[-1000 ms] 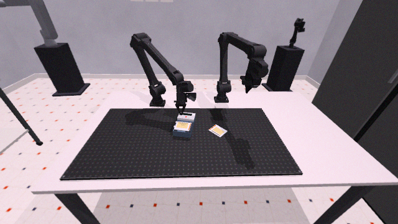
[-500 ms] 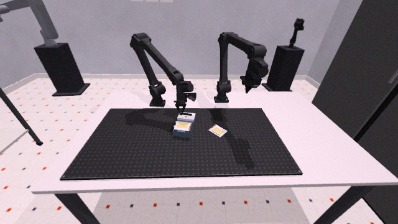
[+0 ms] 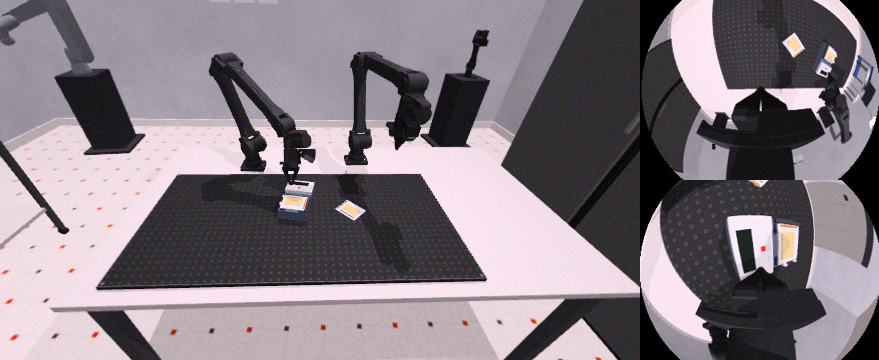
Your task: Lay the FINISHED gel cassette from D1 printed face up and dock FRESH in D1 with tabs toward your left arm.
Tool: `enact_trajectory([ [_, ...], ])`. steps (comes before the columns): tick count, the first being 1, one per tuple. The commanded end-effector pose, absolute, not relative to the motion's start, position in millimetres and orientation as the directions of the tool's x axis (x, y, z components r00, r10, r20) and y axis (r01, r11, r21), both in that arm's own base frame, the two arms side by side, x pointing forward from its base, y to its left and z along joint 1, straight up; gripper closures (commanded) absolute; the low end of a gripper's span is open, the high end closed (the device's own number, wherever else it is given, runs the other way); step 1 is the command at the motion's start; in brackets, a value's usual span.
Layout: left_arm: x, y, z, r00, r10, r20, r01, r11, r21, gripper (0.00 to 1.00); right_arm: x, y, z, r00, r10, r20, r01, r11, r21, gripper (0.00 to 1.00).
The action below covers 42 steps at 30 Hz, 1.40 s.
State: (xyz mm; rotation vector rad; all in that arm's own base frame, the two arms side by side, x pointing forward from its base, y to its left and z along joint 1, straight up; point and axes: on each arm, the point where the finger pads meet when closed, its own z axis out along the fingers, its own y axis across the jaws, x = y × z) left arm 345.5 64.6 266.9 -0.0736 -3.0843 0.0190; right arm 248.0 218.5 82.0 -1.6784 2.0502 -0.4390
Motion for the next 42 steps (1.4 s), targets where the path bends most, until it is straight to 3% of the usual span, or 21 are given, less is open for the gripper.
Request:
enact_trajectory([
  [1,353,67,293,-0.999,0.037,0.0,0.037,0.999,0.0,1.0,218,183,16,-0.157,-0.988,0.006,-0.897,0.141,-0.42,1.0],
  [29,353,67,293,-0.999,0.037,0.0,0.037,0.999,0.0,1.0,218,183,16,-0.157,-0.988,0.006,-0.897,0.141,-0.42,1.0],
  [42,376,27,264,-0.922,0.386,-0.017,0.386,0.92,-0.064,1.0,218,183,16,-0.157,-0.988,0.006,-0.897,0.141,-0.42,1.0],
])
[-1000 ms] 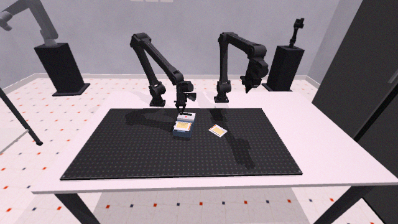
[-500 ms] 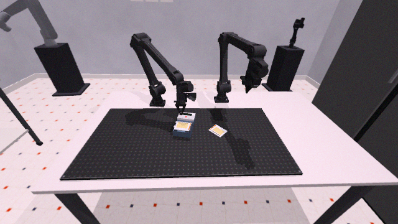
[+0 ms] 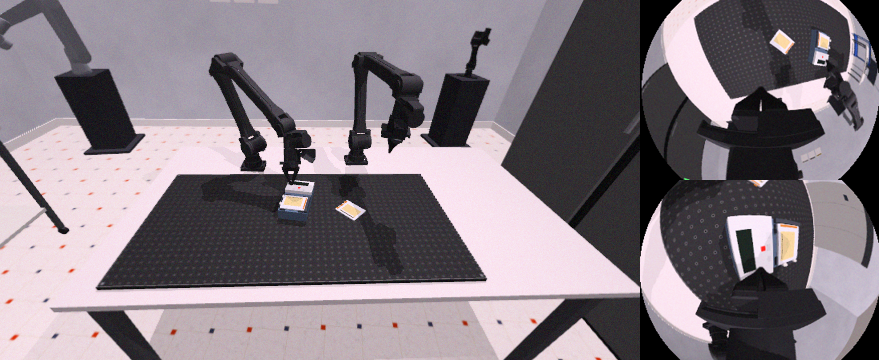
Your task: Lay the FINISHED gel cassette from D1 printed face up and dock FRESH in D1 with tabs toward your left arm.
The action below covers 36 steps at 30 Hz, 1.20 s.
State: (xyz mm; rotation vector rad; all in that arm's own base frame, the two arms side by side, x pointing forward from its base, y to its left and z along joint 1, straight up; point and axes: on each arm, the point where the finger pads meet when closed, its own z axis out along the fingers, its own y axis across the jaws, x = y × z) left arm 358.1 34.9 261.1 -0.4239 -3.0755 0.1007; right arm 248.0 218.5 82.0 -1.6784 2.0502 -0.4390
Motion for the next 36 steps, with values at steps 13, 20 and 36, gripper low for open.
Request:
enact_trajectory([
  [13,400,-19,243,-0.812,0.58,-0.067,0.584,0.807,-0.086,1.0,218,183,16,-0.157,-0.988,0.006,-0.897,0.141,-0.42,1.0],
  [20,411,-39,236,-0.783,0.614,-0.096,0.621,0.781,-0.069,1.0,218,183,16,-0.157,-0.988,0.006,-0.897,0.141,-0.42,1.0],
  [36,432,-68,233,-0.813,0.573,-0.106,0.58,0.812,-0.064,1.0,218,183,16,-0.157,-0.988,0.006,-0.897,0.141,-0.42,1.0],
])
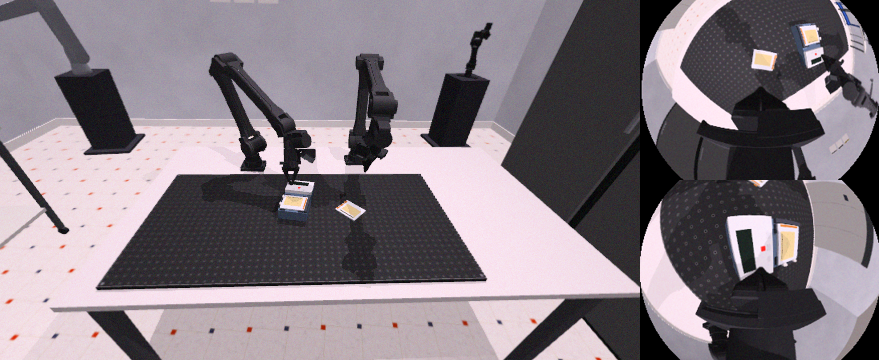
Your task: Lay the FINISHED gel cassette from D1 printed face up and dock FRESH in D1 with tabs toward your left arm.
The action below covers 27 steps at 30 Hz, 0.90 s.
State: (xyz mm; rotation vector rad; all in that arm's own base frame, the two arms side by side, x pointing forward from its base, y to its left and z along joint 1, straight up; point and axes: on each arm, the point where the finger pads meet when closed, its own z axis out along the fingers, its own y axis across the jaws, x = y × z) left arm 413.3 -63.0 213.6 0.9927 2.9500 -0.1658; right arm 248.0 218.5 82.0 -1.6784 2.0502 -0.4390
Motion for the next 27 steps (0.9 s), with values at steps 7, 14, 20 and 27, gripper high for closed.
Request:
enact_trajectory([
  [7,436,-68,238,-0.813,0.573,-0.106,0.58,0.812,-0.064,1.0,218,183,16,-0.157,-0.988,0.006,-0.897,0.141,-0.42,1.0],
  [14,436,-68,238,-0.813,0.573,-0.106,0.58,0.812,-0.064,1.0,218,183,16,-0.157,-0.988,0.006,-0.897,0.141,-0.42,1.0],
  [20,435,-59,248,-0.809,0.577,-0.115,0.585,0.809,-0.056,1.0,218,183,16,-0.157,-0.988,0.006,-0.897,0.141,-0.42,1.0],
  [27,435,-55,254,-0.809,0.577,-0.115,0.585,0.809,-0.056,1.0,218,183,16,-0.157,-0.988,0.006,-0.897,0.141,-0.42,1.0],
])
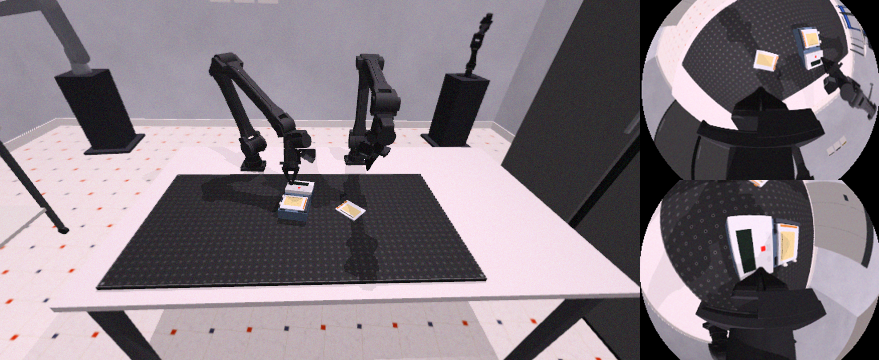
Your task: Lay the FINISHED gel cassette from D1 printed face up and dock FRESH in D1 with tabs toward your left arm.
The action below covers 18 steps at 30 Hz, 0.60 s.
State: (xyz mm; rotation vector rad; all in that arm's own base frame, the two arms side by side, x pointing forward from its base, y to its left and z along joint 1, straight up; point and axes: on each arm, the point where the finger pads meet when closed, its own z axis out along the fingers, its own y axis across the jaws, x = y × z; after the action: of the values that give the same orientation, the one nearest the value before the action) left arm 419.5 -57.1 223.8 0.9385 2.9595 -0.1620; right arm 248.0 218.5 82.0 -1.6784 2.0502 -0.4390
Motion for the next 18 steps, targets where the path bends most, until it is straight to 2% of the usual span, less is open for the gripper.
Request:
enact_trajectory([
  [1,434.9,-55.0,253.7,-0.809,0.577,-0.115,0.585,0.809,-0.056,1.0,218.3,182.5,15.8,-0.157,-0.988,0.006,-0.897,0.141,-0.42,1.0],
  [18,430.3,-49.3,259.5,-0.804,0.583,-0.12,0.592,0.805,-0.052,1.0,218.3,182.5,15.8,-0.157,-0.988,0.006,-0.897,0.141,-0.42,1.0],
])
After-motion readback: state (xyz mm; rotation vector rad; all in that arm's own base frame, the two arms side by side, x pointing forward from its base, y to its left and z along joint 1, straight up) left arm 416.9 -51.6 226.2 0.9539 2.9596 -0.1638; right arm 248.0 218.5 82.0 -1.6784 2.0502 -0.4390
